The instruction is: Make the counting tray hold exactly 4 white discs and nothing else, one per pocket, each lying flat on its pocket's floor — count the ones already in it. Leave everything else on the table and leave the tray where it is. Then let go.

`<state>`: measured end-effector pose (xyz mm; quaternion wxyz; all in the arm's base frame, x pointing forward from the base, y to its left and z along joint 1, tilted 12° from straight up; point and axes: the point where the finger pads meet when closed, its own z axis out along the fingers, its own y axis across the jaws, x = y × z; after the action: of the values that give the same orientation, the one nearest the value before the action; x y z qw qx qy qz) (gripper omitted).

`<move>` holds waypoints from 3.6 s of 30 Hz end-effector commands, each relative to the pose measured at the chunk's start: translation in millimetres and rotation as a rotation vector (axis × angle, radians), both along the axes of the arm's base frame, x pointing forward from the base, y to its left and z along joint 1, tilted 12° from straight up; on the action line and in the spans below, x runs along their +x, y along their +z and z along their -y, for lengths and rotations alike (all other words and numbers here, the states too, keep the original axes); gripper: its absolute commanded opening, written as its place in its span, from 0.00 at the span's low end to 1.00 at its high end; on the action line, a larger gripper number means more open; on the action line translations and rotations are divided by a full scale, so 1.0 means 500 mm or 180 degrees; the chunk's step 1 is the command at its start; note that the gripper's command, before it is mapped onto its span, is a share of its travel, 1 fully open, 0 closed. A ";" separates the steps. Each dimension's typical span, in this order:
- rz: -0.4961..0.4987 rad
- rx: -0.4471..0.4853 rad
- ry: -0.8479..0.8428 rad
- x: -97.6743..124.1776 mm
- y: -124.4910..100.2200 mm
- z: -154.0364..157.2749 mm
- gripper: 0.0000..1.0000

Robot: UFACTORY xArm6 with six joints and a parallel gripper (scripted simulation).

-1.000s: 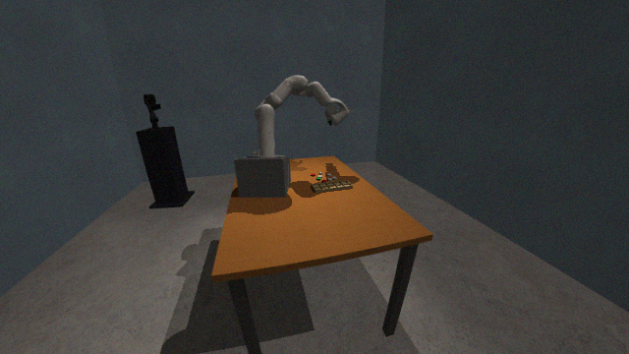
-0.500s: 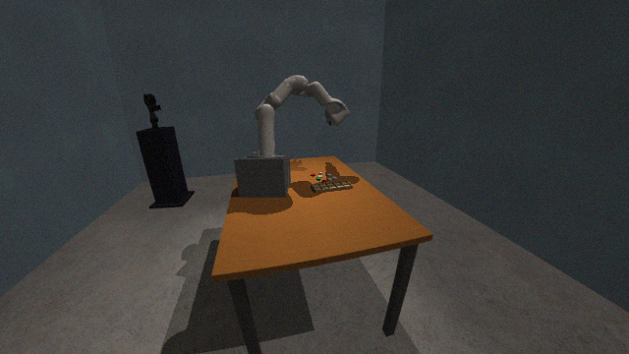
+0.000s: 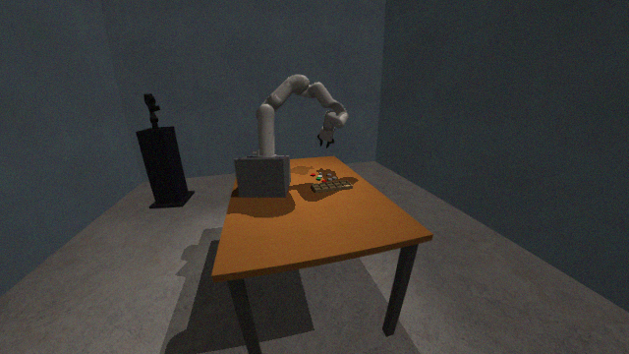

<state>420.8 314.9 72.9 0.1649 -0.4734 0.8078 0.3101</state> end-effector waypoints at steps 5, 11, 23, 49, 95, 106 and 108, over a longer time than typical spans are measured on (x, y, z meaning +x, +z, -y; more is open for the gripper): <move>0.1081 -0.1156 0.1717 -0.009 -0.167 0.249 0.47; 0.1388 -0.1482 0.2360 0.000 -0.203 0.335 0.47; 0.1427 -0.1519 0.2445 0.007 -0.338 0.318 0.47; 0.1427 -0.1521 0.2445 0.008 -0.403 0.304 0.00; 0.1427 -0.1522 0.2447 0.111 -0.241 0.624 0.00; 0.1425 -0.1522 0.2445 0.134 -0.322 0.771 0.00; 0.1425 -0.1522 0.2445 0.136 -0.366 0.762 0.00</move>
<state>489.0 -73.5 -89.6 0.0952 -0.8147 0.5703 0.0429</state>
